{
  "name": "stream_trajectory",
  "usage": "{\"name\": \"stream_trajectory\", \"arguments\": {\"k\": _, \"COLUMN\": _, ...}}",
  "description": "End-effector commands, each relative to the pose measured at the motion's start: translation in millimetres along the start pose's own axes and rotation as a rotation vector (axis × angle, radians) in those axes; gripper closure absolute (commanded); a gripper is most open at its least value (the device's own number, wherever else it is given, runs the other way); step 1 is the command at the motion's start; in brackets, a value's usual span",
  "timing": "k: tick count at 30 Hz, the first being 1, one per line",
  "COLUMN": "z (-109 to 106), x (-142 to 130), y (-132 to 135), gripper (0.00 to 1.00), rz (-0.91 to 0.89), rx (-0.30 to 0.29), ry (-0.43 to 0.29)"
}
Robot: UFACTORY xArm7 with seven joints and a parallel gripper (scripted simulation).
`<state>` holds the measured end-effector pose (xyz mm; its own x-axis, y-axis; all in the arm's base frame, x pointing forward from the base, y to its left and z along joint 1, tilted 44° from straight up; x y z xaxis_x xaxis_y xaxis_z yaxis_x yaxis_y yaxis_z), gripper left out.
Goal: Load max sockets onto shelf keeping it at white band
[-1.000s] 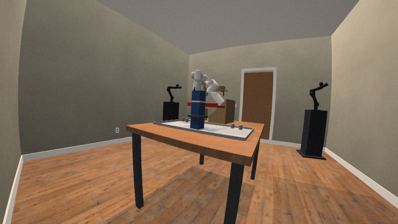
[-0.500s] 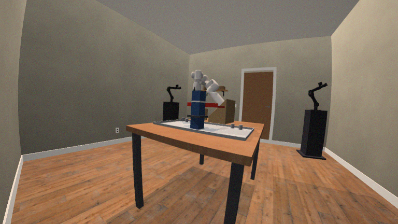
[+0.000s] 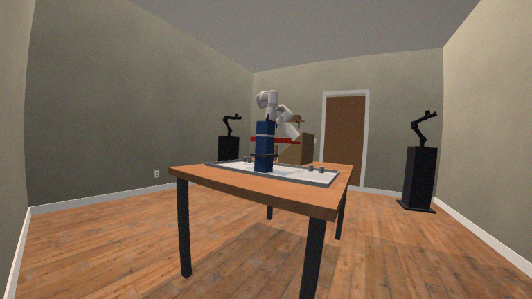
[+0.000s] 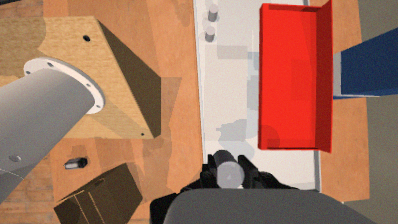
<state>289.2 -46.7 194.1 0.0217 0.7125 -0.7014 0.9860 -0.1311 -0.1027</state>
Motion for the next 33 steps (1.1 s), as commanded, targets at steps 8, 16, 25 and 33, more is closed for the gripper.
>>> {"name": "stream_trajectory", "arguments": {"k": 8, "z": 3, "x": 106, "y": 25, "gripper": 1.00, "rz": 0.007, "rx": 0.010, "ry": 0.000}}
{"name": "stream_trajectory", "arguments": {"k": 16, "z": 6, "x": 143, "y": 22, "gripper": 1.00, "rz": 0.005, "rx": 0.018, "ry": 0.015}}
{"name": "stream_trajectory", "arguments": {"k": 25, "z": 5, "x": 143, "y": 23, "gripper": 1.00, "rz": 0.005, "rx": 0.018, "ry": 0.015}}
{"name": "stream_trajectory", "arguments": {"k": 33, "z": 2, "x": 132, "y": 115, "gripper": 1.00, "rz": 0.001, "rx": 0.017, "ry": 0.024}}
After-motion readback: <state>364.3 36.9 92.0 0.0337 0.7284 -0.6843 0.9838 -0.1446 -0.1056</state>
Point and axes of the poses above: the point where the finger pads meet when closed, its own z axis out along the fingers, its own y axis across the jaws, x = y × z, the point moved 6 cm from there along -z, back along the fingers, and after that the axes turned 10 degrees about -z, right-handed, at the moved point
